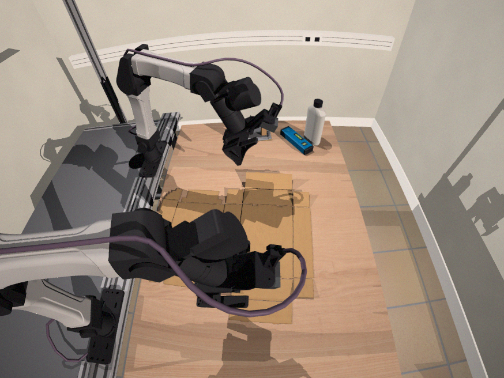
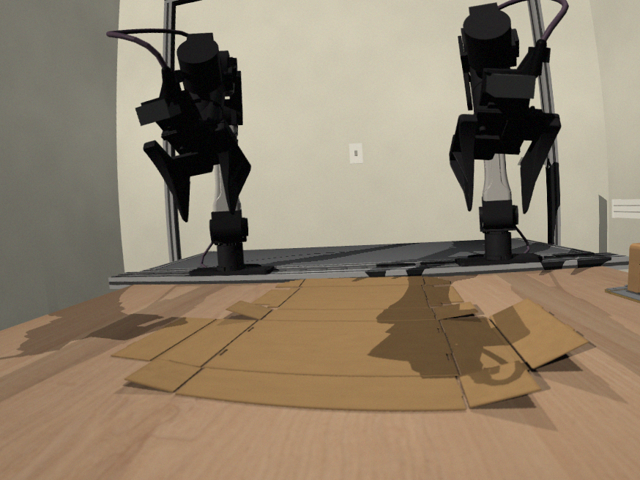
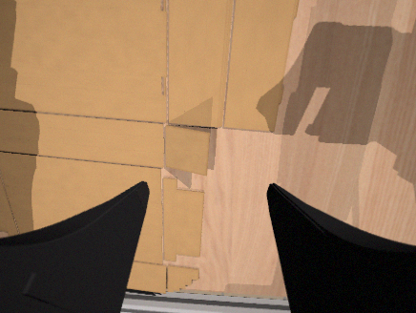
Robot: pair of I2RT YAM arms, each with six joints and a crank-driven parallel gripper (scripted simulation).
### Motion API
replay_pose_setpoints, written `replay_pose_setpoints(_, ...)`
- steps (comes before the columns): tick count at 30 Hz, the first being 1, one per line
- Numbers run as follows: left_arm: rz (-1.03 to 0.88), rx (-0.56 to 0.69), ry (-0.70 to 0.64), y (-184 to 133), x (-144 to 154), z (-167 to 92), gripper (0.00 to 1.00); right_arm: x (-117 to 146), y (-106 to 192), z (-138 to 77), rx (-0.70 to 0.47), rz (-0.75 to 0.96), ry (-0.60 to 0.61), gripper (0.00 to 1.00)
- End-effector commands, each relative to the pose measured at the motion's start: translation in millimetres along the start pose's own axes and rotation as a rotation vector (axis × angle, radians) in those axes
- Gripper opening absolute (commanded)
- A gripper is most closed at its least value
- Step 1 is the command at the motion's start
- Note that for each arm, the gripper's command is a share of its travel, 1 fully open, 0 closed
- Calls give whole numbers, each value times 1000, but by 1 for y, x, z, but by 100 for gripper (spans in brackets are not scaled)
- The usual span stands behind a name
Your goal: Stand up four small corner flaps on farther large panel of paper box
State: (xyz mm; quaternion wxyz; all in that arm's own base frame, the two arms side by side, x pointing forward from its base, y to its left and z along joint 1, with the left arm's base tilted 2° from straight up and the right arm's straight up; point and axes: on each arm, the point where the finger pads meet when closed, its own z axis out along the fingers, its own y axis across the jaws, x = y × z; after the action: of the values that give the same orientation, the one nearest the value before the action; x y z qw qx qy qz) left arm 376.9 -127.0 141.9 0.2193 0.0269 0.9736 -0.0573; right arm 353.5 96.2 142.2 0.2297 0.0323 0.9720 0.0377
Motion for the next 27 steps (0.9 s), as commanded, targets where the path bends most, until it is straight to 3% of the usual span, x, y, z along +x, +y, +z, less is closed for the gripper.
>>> replay_pose_setpoints(1,-26,23,124,-11,14,2,81,22,9,9,-12,25,146,81)
replay_pose_setpoints(4,-29,28,181,-21,25,23,81,37,17,28,-12,37,267,81)
replay_pose_setpoints(5,-30,16,219,-21,42,35,81,42,19,35,-11,41,308,81)
replay_pose_setpoints(10,-28,6,188,-37,54,70,81,68,32,67,-10,59,477,81)
replay_pose_setpoints(11,-27,6,188,-41,58,77,81,85,30,74,4,59,512,81)
replay_pose_setpoints(14,-28,8,182,-45,61,82,81,83,30,73,2,59,507,81)
replay_pose_setpoints(15,-38,34,108,-48,38,63,81,72,34,72,-10,59,477,81)
replay_pose_setpoints(17,-38,34,108,-48,38,63,81,72,34,72,-10,59,477,81)
replay_pose_setpoints(18,-43,32,105,-47,35,63,81,59,32,57,-27,72,426,81)
replay_pose_setpoints(20,-42,15,151,-43,47,76,81,65,30,58,-22,69,441,81)
replay_pose_setpoints(27,-36,30,126,-43,41,65,81,62,29,56,-25,59,434,81)
